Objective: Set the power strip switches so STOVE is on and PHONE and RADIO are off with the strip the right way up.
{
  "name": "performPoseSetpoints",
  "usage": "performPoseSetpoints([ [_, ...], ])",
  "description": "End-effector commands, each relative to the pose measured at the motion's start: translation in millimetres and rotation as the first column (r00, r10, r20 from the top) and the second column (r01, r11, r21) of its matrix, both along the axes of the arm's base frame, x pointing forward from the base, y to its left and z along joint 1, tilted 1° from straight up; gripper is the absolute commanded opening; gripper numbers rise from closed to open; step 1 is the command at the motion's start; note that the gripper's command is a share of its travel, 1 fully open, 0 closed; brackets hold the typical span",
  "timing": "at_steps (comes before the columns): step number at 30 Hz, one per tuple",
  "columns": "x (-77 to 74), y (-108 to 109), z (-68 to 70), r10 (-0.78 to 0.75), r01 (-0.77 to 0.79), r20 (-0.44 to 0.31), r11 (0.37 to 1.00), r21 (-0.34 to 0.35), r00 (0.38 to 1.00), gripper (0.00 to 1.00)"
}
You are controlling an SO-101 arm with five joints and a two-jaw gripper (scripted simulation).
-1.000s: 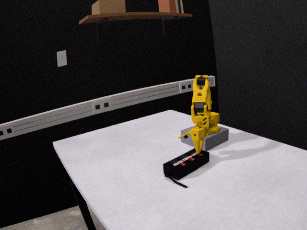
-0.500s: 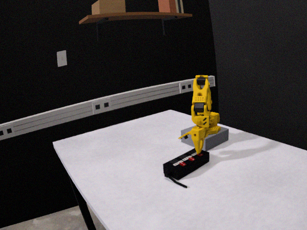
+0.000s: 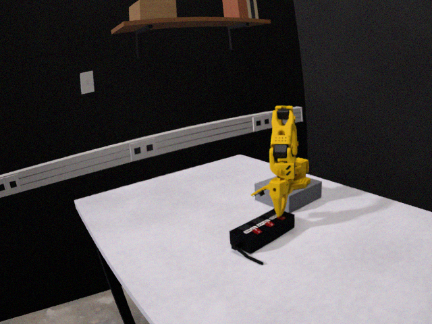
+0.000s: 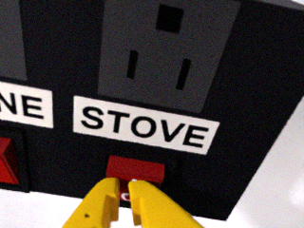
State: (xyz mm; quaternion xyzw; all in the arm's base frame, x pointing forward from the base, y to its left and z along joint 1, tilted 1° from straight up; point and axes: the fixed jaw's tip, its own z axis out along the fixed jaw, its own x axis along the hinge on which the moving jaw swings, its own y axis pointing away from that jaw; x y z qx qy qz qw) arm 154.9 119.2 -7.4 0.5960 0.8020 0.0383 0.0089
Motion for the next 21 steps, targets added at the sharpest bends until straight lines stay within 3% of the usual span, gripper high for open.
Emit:
performPoseSetpoints([
  [1, -13.0, -11.6, -14.9, 0.001, -0.005, -0.069, 0.998, -0.058, 0.998, 0.0],
  [21, -17.0, -16.5, -20.1, -0.007, 0.003, -0.069, 0.998, -0.058, 0.998, 0.0],
])
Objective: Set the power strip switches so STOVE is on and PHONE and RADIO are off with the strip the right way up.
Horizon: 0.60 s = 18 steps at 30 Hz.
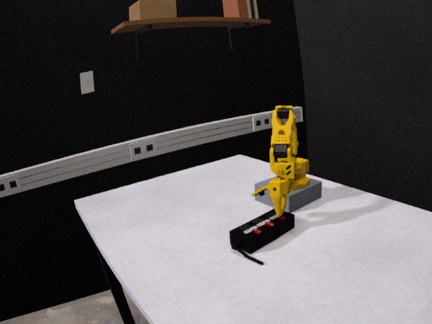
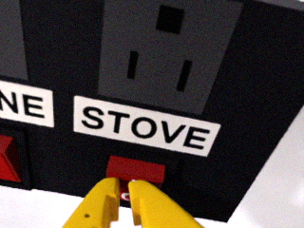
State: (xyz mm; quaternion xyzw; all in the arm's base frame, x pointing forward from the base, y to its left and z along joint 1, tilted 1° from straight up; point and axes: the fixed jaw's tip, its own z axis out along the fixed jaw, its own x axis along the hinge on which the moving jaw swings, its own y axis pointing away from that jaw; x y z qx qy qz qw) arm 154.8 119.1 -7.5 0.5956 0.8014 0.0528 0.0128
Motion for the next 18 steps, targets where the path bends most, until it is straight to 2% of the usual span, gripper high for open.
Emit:
performPoseSetpoints([
  [1, -17.3, -16.9, -20.5, -0.009, 0.002, -0.092, 0.997, -0.076, 0.996, 0.0],
  [18, -20.3, -20.6, -24.4, -0.016, 0.009, -0.092, 0.997, -0.076, 0.996, 0.0],
])
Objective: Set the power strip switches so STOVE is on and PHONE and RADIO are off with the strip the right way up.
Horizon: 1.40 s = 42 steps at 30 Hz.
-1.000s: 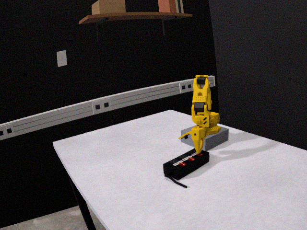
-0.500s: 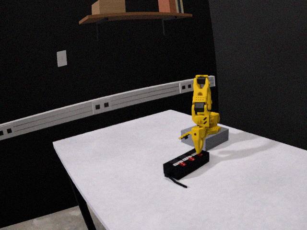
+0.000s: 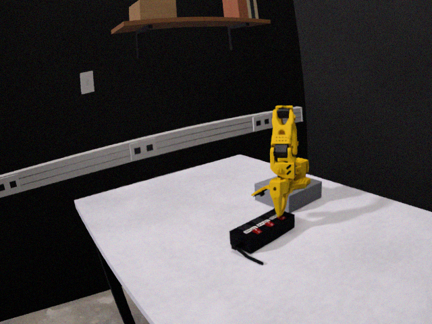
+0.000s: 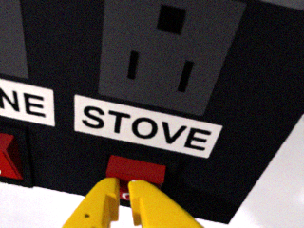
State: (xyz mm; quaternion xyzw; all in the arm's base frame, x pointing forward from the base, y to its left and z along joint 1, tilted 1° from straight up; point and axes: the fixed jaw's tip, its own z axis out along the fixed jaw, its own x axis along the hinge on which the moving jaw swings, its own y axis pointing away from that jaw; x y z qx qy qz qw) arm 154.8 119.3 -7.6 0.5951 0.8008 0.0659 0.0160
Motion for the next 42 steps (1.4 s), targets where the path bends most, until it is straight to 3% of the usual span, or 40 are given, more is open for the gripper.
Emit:
performPoseSetpoints([
  [1, -20.6, -21.2, -24.8, -0.019, 0.008, -0.113, 0.996, -0.093, 0.993, 0.0],
  [42, -27.3, -29.8, -33.9, -0.037, 0.026, -0.113, 0.995, -0.093, 0.993, 0.0],
])
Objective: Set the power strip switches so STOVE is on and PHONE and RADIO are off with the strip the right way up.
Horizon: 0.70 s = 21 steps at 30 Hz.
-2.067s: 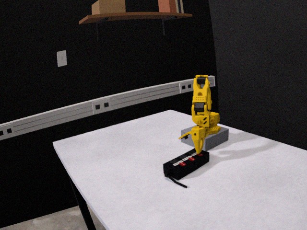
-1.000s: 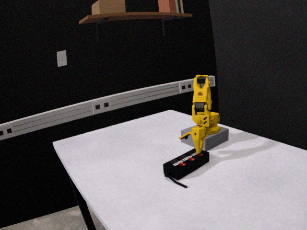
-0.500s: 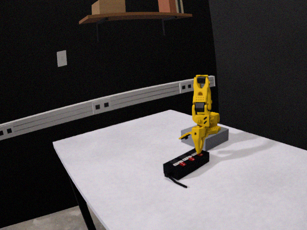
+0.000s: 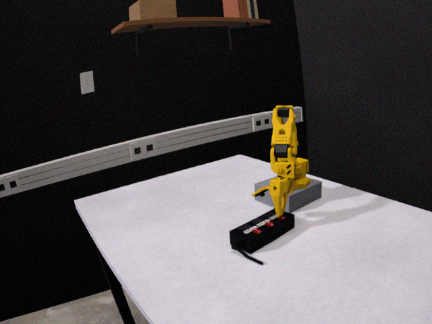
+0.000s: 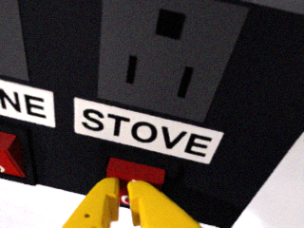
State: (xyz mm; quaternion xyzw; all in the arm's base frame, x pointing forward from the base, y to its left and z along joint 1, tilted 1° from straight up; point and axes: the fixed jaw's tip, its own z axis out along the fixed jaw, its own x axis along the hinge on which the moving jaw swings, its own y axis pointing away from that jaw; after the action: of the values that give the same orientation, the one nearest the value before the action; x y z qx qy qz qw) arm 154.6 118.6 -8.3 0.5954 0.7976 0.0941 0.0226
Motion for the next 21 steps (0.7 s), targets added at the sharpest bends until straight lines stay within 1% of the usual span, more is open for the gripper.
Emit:
performPoseSetpoints([
  [1, -27.1, -29.1, -33.3, -0.037, 0.017, -0.157, 0.991, -0.13, 0.987, 0.0],
  [13, -29.8, -32.2, -37.0, -0.043, 0.023, -0.157, 0.991, -0.13, 0.987, 0.0],
  [21, -29.7, -32.1, -36.9, -0.043, 0.023, -0.157, 0.991, -0.13, 0.987, 0.0],
])
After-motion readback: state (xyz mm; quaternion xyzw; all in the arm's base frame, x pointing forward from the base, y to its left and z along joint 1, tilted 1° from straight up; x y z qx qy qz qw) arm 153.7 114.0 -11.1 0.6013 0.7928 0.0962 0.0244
